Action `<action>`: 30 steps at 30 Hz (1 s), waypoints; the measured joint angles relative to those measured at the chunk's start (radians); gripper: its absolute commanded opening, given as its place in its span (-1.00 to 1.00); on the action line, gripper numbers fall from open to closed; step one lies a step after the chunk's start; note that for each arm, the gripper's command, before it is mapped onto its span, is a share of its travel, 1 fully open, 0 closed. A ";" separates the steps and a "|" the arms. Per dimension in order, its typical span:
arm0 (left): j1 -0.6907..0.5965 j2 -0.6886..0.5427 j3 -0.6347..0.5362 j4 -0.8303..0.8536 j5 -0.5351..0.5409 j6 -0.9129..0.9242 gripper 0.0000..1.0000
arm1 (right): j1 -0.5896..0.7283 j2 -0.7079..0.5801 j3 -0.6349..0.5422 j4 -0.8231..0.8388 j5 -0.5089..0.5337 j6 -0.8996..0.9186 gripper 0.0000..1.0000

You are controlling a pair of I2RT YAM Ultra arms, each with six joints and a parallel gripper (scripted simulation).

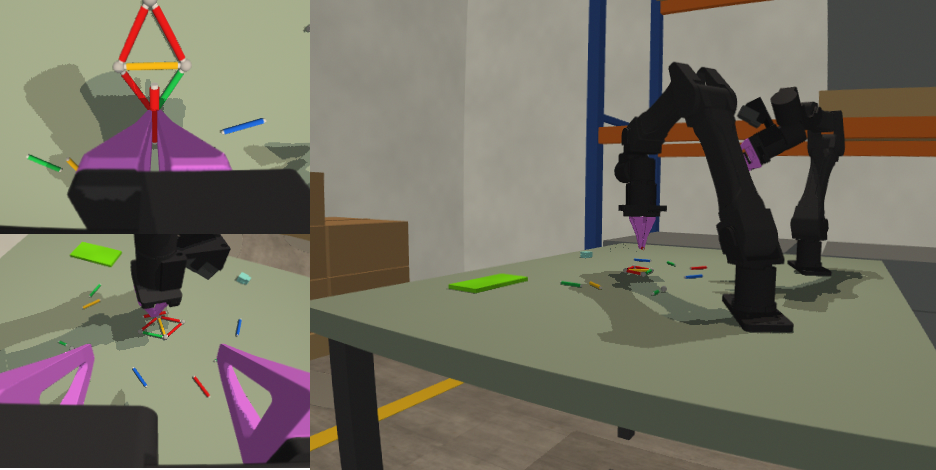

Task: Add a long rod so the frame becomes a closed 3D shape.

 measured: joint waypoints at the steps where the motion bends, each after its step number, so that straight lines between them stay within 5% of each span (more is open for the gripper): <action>1: 0.000 0.000 0.000 -0.001 0.000 -0.015 -1.00 | 0.000 0.000 0.000 0.000 0.000 0.000 1.00; 30: 0.000 0.000 0.005 -0.011 0.005 -0.435 -1.00 | 0.000 0.000 0.000 0.000 0.000 0.000 1.00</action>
